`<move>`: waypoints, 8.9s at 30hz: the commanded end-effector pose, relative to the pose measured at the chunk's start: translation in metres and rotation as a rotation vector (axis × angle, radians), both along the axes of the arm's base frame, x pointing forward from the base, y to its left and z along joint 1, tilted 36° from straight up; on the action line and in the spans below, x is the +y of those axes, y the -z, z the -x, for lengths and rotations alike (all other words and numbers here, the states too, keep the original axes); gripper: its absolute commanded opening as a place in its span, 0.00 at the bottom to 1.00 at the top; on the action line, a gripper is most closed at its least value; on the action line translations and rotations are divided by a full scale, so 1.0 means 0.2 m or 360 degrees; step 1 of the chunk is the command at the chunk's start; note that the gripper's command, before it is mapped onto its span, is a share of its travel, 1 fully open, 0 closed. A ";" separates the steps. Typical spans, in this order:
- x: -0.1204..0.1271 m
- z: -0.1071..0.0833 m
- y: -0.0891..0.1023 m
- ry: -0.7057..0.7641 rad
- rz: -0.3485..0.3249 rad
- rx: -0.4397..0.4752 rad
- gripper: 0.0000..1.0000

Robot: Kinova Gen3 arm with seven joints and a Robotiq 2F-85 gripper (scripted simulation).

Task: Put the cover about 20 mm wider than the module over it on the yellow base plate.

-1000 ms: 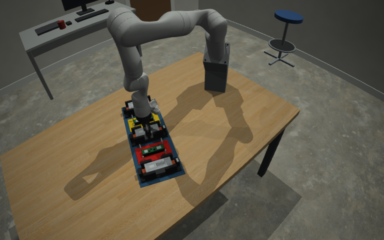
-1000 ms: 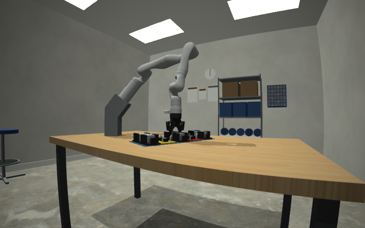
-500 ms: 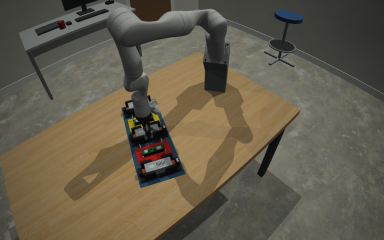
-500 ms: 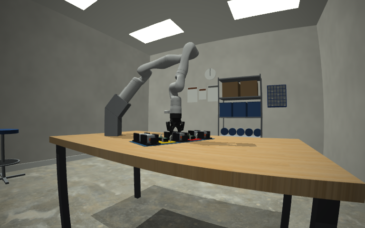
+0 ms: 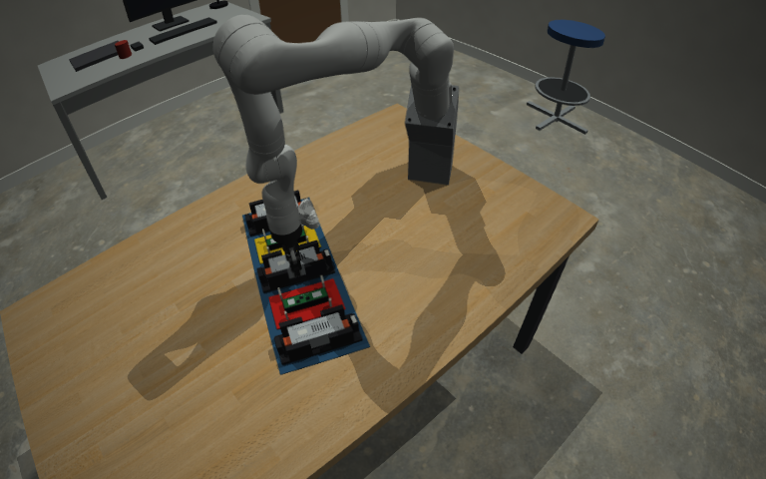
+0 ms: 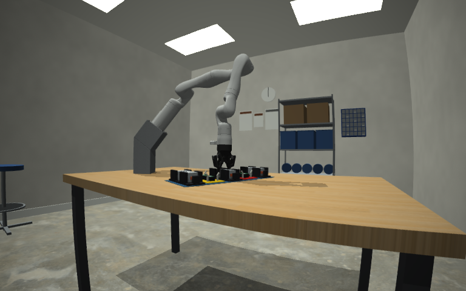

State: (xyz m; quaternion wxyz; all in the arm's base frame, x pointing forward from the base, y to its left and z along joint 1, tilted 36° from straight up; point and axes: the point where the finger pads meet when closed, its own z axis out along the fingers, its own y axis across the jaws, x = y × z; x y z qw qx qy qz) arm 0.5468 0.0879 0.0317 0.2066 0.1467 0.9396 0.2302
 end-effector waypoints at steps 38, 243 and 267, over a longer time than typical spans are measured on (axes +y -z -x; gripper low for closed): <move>0.00 0.00 0.00 0.0002 0.0001 -0.0002 1.00; -1.17 0.42 0.19 -0.0005 0.0004 -0.0009 1.00; -1.15 0.41 0.17 0.0004 0.0003 -0.0007 1.00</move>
